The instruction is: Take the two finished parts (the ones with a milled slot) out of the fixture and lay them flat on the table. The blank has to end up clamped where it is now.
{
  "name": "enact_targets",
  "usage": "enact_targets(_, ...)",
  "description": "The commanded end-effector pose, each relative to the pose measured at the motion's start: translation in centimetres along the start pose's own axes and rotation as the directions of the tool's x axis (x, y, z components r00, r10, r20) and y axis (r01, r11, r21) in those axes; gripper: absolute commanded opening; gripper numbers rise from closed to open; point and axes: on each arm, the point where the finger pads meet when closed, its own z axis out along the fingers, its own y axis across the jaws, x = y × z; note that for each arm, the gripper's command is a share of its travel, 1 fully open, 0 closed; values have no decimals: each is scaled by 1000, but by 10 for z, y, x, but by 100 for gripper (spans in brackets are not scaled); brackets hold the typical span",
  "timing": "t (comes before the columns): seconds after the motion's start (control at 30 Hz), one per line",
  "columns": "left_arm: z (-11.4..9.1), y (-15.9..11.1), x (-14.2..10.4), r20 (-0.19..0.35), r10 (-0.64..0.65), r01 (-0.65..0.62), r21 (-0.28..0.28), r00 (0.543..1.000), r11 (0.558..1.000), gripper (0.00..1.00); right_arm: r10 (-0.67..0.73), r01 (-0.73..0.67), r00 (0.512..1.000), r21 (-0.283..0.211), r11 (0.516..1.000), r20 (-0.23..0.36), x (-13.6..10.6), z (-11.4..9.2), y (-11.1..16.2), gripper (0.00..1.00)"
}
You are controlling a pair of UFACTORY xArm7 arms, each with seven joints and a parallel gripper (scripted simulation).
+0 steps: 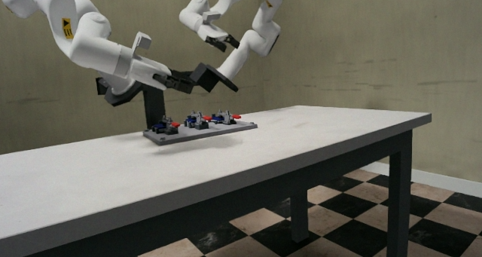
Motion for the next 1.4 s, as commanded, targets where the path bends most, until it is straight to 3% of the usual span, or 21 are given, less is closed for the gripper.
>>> enact_targets(0.0,-1,1,1,0,-4,4,-3,1000,1000,100,-5,5,1000,-1,1000,-3,4,-1,0,100)
enact_targets(0.63,-1,0,1,1,-3,3,-2,1000,1000,100,-21,21,1000,9,1000,0,6,2,-2,100)
enact_targets(0.77,3,-2,2,10,1,-1,7,1000,1000,100,-157,154,987,100,983,19,27,22,-28,100)
enact_targets(0.93,5,-3,2,15,3,-3,12,1000,1000,100,-230,224,973,149,963,23,37,32,-43,100)
enact_targets(1.0,8,-4,2,21,5,-6,18,1000,1000,100,-296,286,955,194,938,24,45,40,-56,100)
enact_targets(1.1,8,-4,2,21,5,-6,18,1000,1000,100,-307,296,952,201,934,24,47,41,-58,100)
enact_targets(1.13,11,-6,2,29,8,-9,25,1000,1000,100,-376,359,926,248,900,21,55,49,-73,100)
enact_targets(1.2,11,-6,2,29,8,-9,25,1000,1000,100,-393,374,920,260,890,20,57,51,-76,100)
enact_targets(1.37,19,-10,3,49,15,-17,44,999,999,100,-504,473,864,337,814,5,69,63,-101,100)
